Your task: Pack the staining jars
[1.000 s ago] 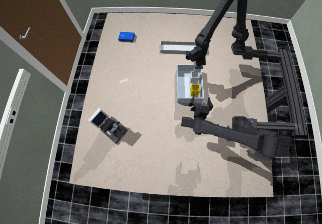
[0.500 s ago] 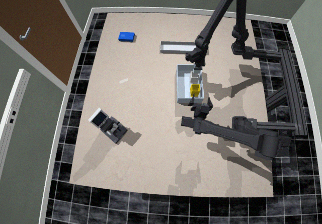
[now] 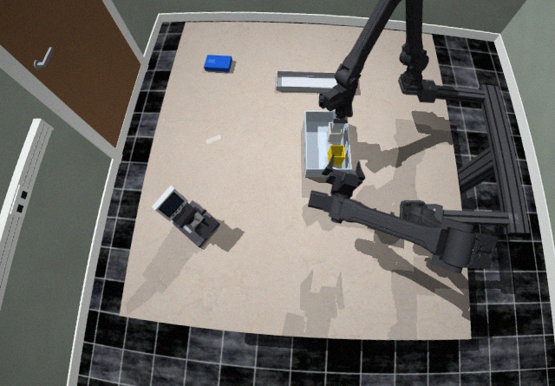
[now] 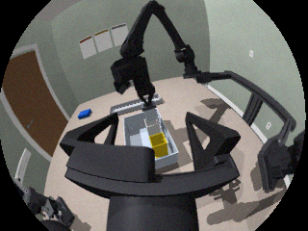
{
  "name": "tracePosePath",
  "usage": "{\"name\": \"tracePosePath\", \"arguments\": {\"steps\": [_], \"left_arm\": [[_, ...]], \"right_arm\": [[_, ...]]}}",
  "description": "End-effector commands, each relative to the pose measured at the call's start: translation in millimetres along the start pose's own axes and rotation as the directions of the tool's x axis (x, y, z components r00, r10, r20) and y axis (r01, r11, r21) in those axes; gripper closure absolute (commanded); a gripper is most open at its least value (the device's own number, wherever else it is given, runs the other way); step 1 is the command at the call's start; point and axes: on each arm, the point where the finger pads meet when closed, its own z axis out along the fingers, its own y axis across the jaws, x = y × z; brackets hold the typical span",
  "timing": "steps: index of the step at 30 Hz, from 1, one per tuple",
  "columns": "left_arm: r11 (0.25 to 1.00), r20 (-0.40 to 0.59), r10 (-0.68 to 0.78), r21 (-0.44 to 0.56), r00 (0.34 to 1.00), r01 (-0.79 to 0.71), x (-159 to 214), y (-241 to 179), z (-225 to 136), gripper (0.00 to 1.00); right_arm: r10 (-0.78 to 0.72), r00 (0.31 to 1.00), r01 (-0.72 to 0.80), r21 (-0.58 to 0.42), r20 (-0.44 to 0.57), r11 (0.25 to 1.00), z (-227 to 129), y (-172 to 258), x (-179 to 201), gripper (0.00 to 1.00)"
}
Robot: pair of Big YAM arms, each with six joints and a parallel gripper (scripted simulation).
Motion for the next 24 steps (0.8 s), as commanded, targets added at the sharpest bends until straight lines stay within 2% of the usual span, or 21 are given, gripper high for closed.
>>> {"name": "tracePosePath", "arguments": {"steps": [1,8,13,21,24], "left_arm": [[0.999,-0.006,0.042,0.005,0.999,-0.042,-9.8,25.4,8.6,0.0],[0.999,-0.007,0.049,0.005,0.999,-0.049,-11.8,26.8,9.4,0.0],[0.999,-0.007,0.054,0.002,0.999,-0.054,-13.5,27.4,8.5,0.0],[0.999,-0.007,0.054,0.002,0.999,-0.054,-13.5,27.4,8.5,0.0],[0.999,-0.007,0.054,0.002,0.999,-0.054,-13.5,27.4,8.5,0.0]], "right_arm": [[-0.009,0.999,0.009,-0.017,0.035,1.0,-6.2,6.9,-11.6,1.0],[-0.014,1.0,0.014,0.002,0.004,1.0,19.7,-1.7,-1.6,1.0],[-0.015,0.999,0.016,-0.023,0.046,1.0,-12.6,10.4,-14.7,1.0],[-0.017,0.999,0.019,-0.024,0.049,1.0,-14.0,10.8,-13.7,1.0],[-0.003,1.0,0.003,-0.01,0.021,1.0,-2.5,9.6,-13.3,1.0]]}}
